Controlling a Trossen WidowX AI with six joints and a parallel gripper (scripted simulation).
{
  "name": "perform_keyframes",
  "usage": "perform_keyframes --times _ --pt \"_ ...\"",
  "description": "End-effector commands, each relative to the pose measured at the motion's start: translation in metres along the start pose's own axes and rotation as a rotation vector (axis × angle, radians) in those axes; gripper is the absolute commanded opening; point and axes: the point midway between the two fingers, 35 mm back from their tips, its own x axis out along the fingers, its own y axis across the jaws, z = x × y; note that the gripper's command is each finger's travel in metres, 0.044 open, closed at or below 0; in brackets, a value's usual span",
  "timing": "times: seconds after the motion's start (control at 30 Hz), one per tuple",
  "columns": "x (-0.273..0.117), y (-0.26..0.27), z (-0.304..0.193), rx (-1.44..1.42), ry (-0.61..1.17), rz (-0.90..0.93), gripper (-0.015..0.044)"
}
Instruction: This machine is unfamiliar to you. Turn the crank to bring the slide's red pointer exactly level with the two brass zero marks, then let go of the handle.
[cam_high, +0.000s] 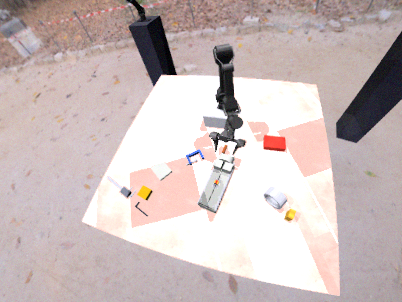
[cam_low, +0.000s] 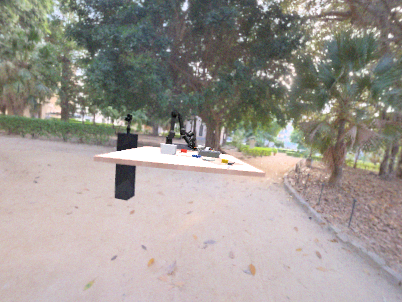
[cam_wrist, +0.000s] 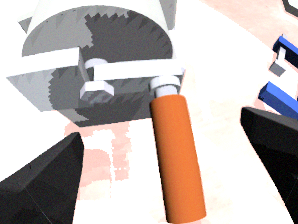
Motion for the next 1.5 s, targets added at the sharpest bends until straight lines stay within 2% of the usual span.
perform_keyframes --times 0.0,0.03,0.6,1.47 --pt "0.0021 -0.0016 -0.0045 0.002 0.001 -0.004 0.044" --pt "0.0021 -0.0016 -0.0045 0.002 0.001 -0.004 0.044" --pt "0.0021 -0.0016 -0.0045 0.002 0.001 -0.004 0.0" --pt "-0.0029 -0.0019 0.0004 0.002 0.001 -0.004 0.0"
